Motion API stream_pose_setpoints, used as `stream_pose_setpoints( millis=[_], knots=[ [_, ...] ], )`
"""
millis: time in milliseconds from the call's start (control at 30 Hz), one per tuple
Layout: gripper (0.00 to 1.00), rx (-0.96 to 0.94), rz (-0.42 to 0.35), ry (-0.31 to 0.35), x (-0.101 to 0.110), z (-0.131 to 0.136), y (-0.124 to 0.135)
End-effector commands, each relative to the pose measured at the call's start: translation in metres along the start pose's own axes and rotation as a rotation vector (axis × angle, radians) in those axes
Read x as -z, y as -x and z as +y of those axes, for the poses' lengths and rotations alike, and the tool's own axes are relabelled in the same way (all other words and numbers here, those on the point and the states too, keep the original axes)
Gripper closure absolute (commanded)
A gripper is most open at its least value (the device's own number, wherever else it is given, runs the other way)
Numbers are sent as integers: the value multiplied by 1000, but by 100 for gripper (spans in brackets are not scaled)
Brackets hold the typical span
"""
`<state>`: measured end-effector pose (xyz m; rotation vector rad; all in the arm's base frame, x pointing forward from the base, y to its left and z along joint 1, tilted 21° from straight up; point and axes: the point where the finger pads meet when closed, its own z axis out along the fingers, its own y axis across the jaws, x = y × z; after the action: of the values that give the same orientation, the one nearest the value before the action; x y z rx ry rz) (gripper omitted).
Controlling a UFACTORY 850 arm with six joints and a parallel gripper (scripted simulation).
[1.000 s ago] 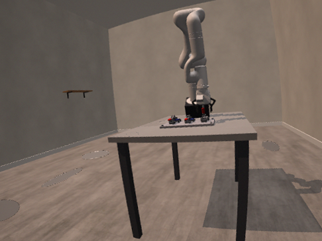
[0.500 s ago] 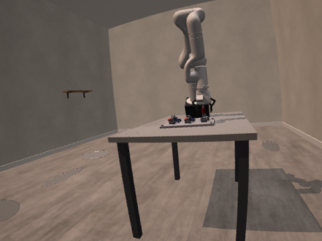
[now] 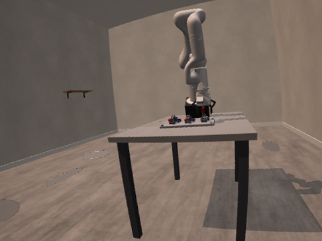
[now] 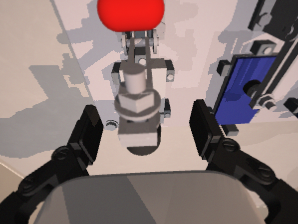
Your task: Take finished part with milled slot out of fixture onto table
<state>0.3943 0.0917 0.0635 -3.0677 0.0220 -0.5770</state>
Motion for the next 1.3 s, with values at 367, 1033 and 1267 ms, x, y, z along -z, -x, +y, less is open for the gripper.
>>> stream_pose_setpoints(
  millis=[367, 1033, 1267],
  knots=[
    [0, 0, 1, 0, -20, 0, -1],
    [0, 0, 1, 0, -25, 0, -1],
    [100, 0, 1, 0, -25, 0, -1]
  ],
)
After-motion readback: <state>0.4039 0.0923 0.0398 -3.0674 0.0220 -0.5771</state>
